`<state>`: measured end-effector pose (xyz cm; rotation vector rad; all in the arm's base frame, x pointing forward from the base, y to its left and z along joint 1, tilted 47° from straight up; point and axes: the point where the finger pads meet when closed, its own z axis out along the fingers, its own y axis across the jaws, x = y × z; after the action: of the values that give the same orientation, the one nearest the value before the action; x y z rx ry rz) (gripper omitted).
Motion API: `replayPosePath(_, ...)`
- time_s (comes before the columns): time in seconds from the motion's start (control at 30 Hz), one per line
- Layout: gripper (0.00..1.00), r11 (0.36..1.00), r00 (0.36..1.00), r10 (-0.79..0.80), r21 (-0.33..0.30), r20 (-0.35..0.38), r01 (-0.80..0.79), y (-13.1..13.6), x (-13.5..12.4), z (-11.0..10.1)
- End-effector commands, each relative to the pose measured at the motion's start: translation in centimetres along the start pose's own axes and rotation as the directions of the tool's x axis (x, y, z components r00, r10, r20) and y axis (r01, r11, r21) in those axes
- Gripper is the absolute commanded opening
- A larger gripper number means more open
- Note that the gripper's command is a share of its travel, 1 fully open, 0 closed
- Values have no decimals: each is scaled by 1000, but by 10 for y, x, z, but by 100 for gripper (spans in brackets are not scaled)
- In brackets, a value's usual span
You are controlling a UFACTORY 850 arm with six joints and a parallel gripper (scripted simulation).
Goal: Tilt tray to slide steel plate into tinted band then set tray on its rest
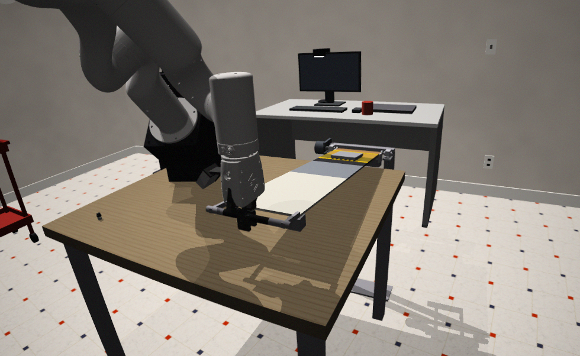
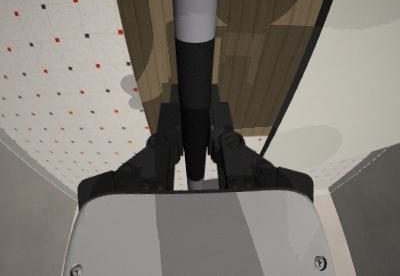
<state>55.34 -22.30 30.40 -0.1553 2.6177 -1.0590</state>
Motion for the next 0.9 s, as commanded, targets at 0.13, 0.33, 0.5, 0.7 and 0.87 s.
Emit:
replayPosePath(0.13,0,1000,1000,0,0,2,0,0,-1,-1)
replayPosePath(0.33,0,1000,1000,0,0,2,0,1,-1,-9)
replayPosePath(0.5,0,1000,1000,0,0,2,0,13,-1,-77)
replayPosePath(0.7,0,1000,1000,0,0,2,0,0,-1,-4)
replayPosePath(0.87,0,1000,1000,0,0,2,0,0,-1,-4)
